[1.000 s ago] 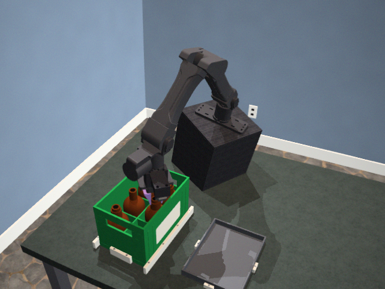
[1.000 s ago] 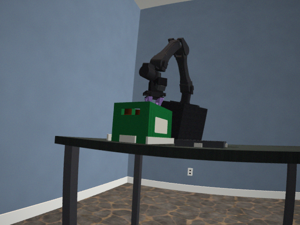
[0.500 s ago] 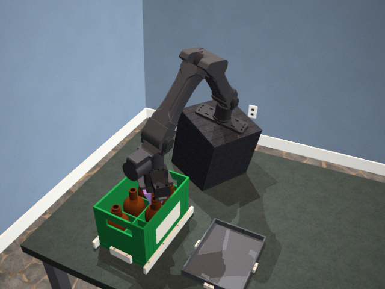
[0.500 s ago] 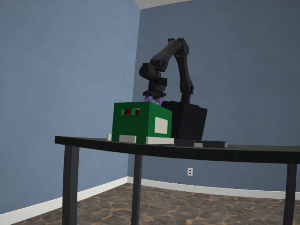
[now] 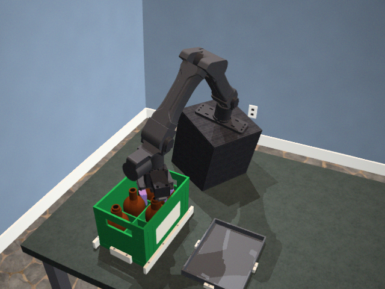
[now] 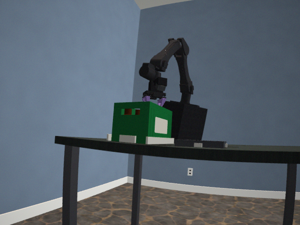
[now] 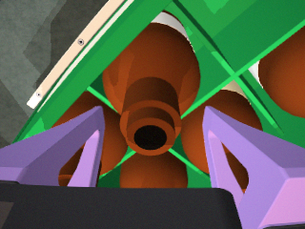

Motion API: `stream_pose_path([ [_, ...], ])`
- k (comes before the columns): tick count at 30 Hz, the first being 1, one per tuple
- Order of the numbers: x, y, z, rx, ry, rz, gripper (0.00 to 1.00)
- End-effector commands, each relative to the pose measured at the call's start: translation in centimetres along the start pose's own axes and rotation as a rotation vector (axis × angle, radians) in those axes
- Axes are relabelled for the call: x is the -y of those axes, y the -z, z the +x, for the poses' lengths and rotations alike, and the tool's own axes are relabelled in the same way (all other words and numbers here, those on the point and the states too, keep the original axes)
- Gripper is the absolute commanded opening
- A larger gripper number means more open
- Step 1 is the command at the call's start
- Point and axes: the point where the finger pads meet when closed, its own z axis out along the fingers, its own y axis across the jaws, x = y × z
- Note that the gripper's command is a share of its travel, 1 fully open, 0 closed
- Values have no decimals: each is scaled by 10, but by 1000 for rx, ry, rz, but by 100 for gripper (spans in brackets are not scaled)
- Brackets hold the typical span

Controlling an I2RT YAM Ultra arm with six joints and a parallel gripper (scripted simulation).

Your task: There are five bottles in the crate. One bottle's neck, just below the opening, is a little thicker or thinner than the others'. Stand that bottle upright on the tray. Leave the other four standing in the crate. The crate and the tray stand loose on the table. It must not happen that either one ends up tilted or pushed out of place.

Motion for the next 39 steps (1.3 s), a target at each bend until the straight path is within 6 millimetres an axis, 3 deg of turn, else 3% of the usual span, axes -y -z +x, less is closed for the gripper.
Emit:
stream_pose_path([
  [1, -3, -2, 0, 5, -3, -3, 61],
  [28, -2, -1, 0, 6, -3, -2, 61],
  [39, 6, 19, -3, 20, -3, 17, 61],
])
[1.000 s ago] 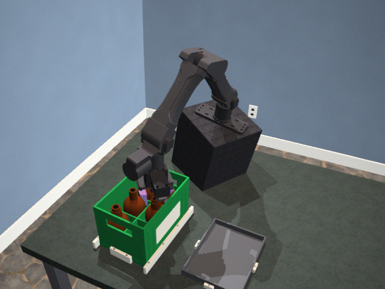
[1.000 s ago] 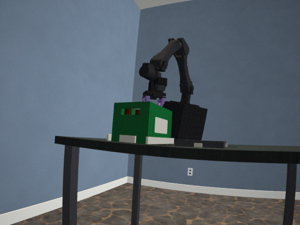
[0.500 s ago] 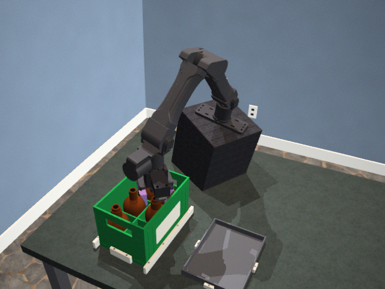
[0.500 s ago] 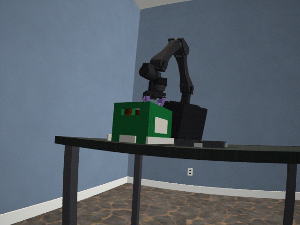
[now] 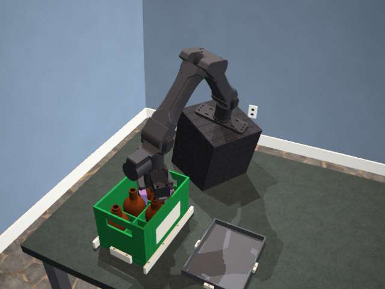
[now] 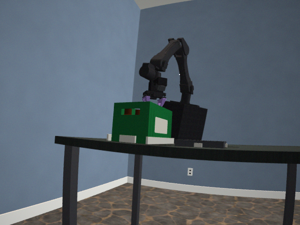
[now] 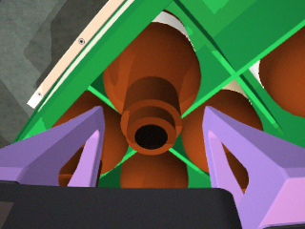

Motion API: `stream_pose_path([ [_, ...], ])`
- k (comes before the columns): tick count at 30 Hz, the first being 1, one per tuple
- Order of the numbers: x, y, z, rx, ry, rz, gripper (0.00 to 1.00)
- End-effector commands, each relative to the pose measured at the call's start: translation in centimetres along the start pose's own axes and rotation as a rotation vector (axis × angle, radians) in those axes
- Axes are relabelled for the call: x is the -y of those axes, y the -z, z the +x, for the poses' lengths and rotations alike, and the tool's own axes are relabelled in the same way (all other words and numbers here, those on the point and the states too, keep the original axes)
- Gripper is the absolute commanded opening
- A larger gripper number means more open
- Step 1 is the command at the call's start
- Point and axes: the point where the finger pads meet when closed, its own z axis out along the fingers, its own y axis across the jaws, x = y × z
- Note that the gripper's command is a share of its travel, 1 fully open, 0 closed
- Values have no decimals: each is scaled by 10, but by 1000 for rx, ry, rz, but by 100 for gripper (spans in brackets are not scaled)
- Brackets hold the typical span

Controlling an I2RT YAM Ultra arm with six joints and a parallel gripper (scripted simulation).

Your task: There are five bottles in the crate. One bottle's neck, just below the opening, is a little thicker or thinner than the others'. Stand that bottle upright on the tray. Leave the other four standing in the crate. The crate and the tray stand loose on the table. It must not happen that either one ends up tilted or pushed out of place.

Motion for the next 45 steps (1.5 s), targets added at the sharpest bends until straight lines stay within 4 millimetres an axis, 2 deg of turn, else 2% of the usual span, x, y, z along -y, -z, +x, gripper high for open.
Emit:
stream_pose_path([
  [1, 8, 22, -5, 25, 0, 23, 61],
  [8, 10, 43, -7, 31, 2, 30, 61],
  [10, 10, 43, -7, 31, 2, 30, 61],
  [25, 8, 87, -6, 30, 2, 30, 61],
  [28, 7, 84, -4, 23, -1, 19, 61],
  [32, 8, 94, -5, 30, 2, 30, 61],
  [45, 8, 95, -6, 30, 3, 30, 61],
])
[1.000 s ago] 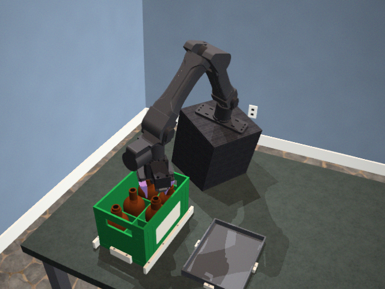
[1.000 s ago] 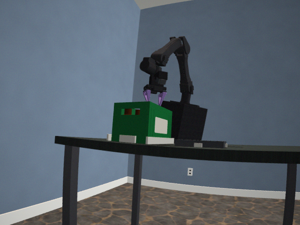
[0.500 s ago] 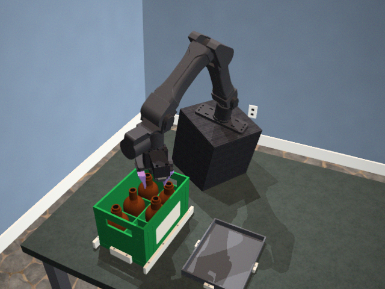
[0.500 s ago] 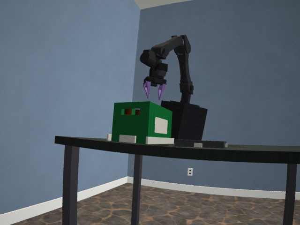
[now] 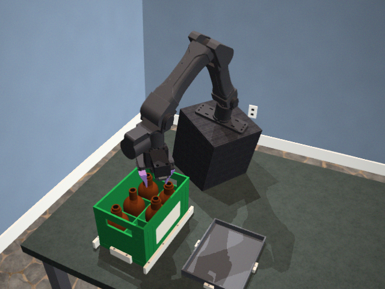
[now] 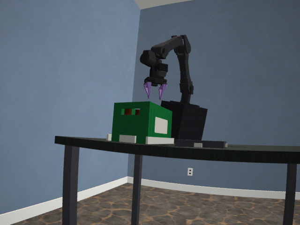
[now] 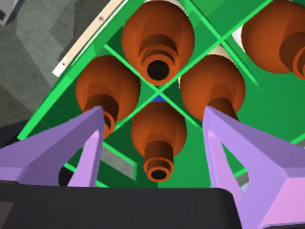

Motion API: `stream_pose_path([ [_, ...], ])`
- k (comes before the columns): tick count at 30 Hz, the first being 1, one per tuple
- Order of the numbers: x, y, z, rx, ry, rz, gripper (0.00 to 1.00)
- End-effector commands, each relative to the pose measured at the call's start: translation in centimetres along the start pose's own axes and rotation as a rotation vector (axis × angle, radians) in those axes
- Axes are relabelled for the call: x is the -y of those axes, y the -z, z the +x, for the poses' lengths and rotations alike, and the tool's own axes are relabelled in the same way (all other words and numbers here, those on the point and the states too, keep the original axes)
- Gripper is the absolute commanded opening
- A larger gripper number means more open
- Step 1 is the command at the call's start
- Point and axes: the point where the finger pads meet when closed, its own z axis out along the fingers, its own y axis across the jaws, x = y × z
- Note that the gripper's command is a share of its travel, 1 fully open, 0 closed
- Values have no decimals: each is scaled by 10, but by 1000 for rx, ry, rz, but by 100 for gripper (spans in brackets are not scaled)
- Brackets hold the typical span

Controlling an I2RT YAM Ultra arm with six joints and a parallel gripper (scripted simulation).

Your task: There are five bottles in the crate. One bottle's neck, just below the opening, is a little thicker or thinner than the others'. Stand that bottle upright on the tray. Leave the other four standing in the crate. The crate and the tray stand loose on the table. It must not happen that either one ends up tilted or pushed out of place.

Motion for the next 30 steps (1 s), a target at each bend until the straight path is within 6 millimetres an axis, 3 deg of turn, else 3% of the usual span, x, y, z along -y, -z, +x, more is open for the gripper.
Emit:
stream_pose_path([
  [1, 11, 25, -10, 42, 6, 42, 61],
  [4, 11, 25, -10, 42, 6, 42, 61],
  [5, 11, 25, -10, 42, 4, 42, 0],
  [30, 11, 25, -10, 42, 4, 42, 0],
])
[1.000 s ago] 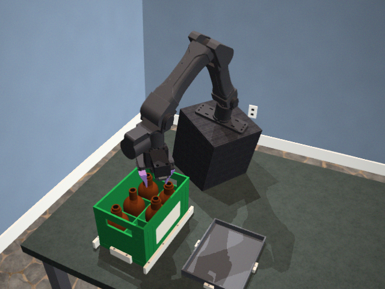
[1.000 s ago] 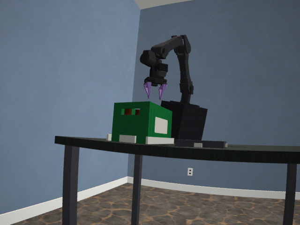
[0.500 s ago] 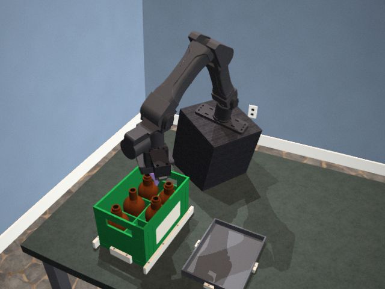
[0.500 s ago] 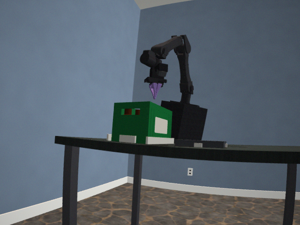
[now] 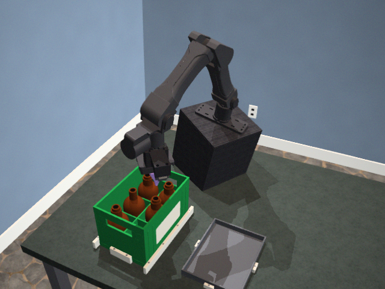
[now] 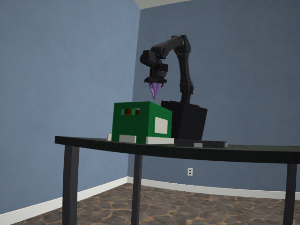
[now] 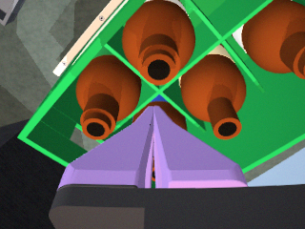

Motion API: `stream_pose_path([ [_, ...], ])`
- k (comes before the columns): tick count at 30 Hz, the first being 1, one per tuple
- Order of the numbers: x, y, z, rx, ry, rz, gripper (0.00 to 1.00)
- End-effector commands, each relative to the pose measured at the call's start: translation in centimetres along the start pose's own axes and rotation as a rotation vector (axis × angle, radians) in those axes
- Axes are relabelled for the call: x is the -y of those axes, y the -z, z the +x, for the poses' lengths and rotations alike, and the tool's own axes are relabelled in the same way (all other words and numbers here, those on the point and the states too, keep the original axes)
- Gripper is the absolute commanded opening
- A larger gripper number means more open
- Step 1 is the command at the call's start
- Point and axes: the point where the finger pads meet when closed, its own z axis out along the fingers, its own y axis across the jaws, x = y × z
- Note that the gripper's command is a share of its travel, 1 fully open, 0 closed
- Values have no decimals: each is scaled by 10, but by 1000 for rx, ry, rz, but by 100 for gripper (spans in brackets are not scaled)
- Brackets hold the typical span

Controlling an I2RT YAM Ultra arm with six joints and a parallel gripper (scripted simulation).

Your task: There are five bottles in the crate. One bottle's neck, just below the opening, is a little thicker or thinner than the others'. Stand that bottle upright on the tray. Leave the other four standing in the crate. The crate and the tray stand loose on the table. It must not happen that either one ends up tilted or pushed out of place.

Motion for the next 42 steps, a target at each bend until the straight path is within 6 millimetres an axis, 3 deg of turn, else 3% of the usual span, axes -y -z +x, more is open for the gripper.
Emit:
stream_pose_path([
  [1, 11, 25, -10, 43, 4, 43, 0],
  [22, 13, 25, -10, 43, 5, 43, 0],
  [24, 16, 12, -6, 22, -2, 14, 0],
  [28, 38, 14, -11, 23, -2, 15, 0],
  [35, 95, 16, -14, 23, -2, 17, 0],
  [37, 95, 16, -14, 23, -2, 17, 0],
  [42, 123, 15, -9, 24, -2, 17, 0],
])
